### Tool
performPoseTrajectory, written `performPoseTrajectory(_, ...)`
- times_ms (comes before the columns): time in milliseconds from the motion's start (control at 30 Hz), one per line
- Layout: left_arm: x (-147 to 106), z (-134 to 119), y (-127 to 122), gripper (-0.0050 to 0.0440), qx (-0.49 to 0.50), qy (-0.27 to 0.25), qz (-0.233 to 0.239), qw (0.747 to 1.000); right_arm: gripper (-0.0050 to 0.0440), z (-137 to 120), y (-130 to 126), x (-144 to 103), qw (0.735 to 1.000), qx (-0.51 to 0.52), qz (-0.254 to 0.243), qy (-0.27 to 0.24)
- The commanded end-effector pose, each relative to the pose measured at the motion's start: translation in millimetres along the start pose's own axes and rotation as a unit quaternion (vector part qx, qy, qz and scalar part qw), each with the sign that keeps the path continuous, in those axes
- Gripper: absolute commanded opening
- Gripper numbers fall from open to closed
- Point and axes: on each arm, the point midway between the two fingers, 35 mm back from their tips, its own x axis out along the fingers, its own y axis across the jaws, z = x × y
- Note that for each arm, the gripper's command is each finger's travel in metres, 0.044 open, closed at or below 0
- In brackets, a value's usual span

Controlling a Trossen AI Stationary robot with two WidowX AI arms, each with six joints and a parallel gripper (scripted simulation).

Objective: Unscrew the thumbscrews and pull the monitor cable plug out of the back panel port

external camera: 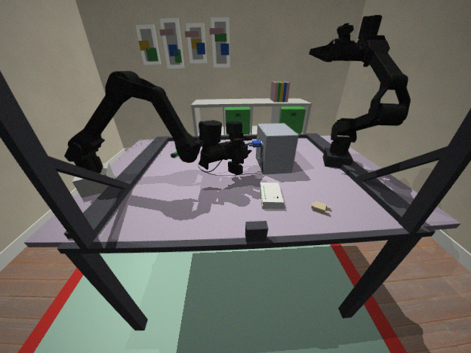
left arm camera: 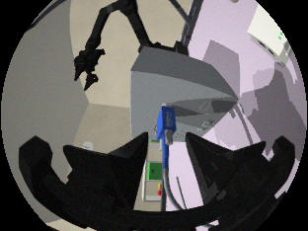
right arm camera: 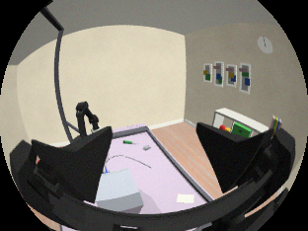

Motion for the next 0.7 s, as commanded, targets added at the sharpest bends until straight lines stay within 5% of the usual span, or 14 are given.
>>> performPoseTrajectory(0, 0.4, 2.9, 11.5, 0.0104, -0.006, -0.001, 0.010, 1.000, 0.0440, 2.9, 1.1, -0.3, 1.000, -0.003, 0.001, -0.001)
performPoseTrajectory(233, 0.4, 2.9, 11.5, 0.0000, -0.006, -0.001, 0.010, 1.000, 0.0440, 2.9, 1.1, -0.3, 1.000, -0.003, 0.001, -0.001)
performPoseTrajectory(667, 0.4, 2.9, 12.2, 0.0000, -0.021, -0.001, 0.000, 1.000, 0.0440, 2.9, 1.1, -0.3, 1.000, -0.003, 0.001, -0.001)
